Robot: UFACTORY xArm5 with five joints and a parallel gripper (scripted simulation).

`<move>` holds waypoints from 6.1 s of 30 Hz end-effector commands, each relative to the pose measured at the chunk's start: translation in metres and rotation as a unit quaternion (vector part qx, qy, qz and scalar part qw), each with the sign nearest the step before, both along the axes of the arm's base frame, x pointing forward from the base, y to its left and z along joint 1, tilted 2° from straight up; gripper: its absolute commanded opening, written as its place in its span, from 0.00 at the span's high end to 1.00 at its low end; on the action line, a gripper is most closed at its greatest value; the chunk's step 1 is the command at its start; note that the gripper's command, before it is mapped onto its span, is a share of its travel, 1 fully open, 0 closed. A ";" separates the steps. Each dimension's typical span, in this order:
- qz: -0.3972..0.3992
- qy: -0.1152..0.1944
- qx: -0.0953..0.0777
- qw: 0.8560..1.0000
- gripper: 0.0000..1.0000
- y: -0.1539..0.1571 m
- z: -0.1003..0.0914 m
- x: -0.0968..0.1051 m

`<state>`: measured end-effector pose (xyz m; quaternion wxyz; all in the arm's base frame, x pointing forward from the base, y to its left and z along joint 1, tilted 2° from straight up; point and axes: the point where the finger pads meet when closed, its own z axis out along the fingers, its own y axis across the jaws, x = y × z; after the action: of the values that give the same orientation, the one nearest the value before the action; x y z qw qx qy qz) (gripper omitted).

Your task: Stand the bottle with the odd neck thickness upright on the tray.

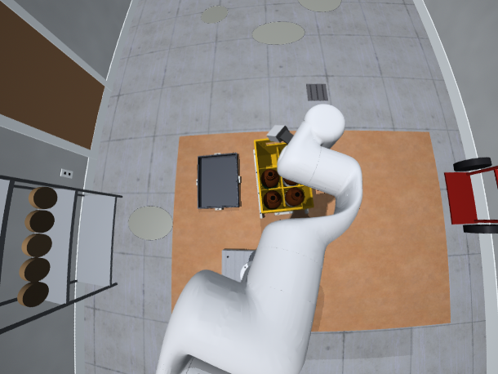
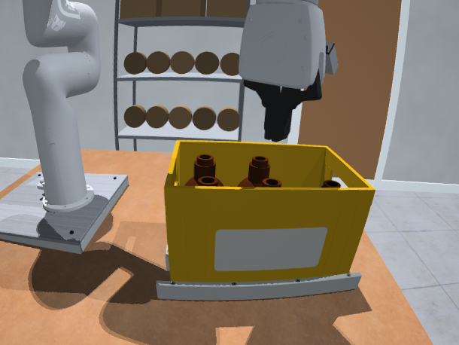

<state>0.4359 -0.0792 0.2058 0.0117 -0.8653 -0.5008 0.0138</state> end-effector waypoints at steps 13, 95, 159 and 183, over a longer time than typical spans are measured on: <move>0.000 -0.002 0.000 1.000 0.35 0.000 0.002 0.001; 0.000 -0.002 0.000 1.000 0.35 -0.001 -0.041 0.000; 0.000 -0.002 0.000 1.000 0.35 -0.001 -0.042 0.000; 0.000 -0.002 0.000 1.000 0.35 -0.001 -0.042 0.000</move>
<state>0.4348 -0.0796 0.1623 0.0118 -0.8653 -0.5008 0.0138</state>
